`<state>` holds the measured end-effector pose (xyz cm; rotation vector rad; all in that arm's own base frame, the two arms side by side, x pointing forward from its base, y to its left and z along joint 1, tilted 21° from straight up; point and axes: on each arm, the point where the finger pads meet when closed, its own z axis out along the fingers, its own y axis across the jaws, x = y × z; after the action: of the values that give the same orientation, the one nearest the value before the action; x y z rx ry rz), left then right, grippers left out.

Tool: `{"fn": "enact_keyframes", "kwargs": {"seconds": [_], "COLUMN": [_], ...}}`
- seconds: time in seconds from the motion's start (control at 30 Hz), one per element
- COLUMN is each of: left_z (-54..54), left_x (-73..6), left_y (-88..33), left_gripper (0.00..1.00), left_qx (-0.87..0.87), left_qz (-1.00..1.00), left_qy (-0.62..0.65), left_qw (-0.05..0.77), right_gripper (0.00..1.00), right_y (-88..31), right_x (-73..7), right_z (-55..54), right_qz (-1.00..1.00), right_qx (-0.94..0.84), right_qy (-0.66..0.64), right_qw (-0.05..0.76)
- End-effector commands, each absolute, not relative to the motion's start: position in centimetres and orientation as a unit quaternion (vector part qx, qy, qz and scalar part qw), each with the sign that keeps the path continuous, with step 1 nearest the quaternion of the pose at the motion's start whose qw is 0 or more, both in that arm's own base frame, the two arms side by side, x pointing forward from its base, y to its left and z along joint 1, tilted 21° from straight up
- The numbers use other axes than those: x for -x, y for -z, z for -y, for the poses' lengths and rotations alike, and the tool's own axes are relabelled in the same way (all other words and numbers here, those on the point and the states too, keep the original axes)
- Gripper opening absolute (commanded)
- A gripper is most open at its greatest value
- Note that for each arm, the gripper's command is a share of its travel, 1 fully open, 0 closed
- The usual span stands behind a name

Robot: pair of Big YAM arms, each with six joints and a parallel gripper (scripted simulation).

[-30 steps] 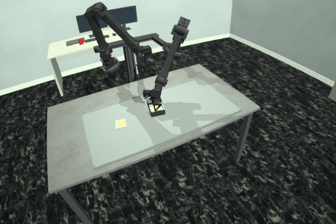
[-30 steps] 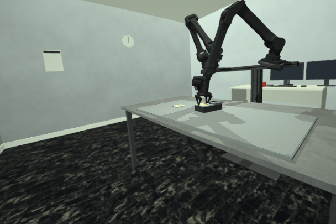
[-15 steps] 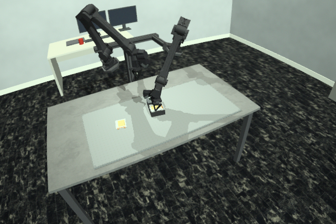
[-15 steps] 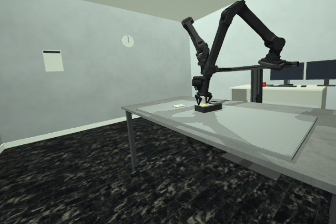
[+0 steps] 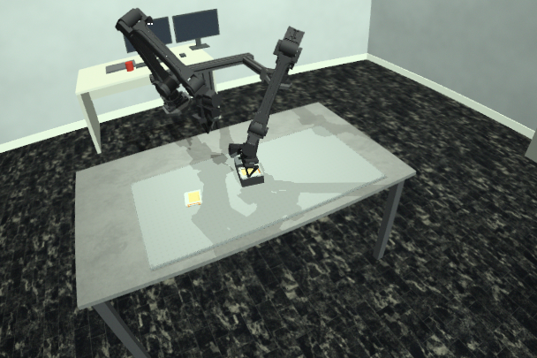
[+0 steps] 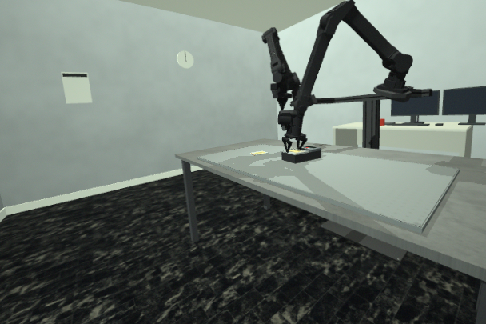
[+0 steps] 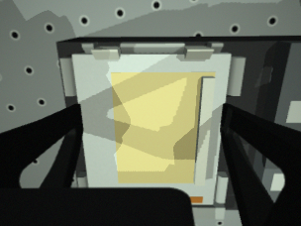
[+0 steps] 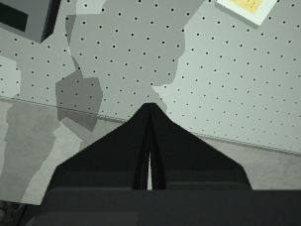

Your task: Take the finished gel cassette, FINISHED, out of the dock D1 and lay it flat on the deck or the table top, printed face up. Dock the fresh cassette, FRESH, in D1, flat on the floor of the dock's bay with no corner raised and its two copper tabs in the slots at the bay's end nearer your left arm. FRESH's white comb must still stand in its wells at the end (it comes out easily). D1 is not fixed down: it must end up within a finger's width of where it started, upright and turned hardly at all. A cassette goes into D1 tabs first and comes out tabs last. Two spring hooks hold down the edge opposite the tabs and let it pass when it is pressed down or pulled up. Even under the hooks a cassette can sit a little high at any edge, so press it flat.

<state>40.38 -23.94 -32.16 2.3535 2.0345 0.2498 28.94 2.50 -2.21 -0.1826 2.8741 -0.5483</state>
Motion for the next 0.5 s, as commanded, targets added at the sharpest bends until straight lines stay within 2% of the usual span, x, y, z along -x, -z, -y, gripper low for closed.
{"fn": "enact_keyframes", "kwargs": {"seconds": [0.0,0.13,0.47], "left_z": [24.2,24.2,24.2], "left_x": [-40.7,-40.7,-40.7], "left_y": [31.9,31.9,31.9], "left_gripper": [0.0,0.0,0.0], "left_qx": [-0.754,-0.754,-0.754], "left_qz": [-0.651,-0.651,-0.651], "left_qy": [-0.084,-0.084,-0.084], "left_qw": [0.012,0.012,0.012], "right_gripper": [0.0,0.0,0.0], "right_y": [0.5,-0.2,-1.6], "right_x": [-31.0,-31.5,-32.5], "right_z": [-1.2,0.5,4.1], "right_qz": [-0.979,-0.982,-0.982], "right_qx": [-0.003,-0.061,-0.061], "right_qy": [0.168,0.144,0.144], "right_qw": [0.114,0.105,0.105]}}
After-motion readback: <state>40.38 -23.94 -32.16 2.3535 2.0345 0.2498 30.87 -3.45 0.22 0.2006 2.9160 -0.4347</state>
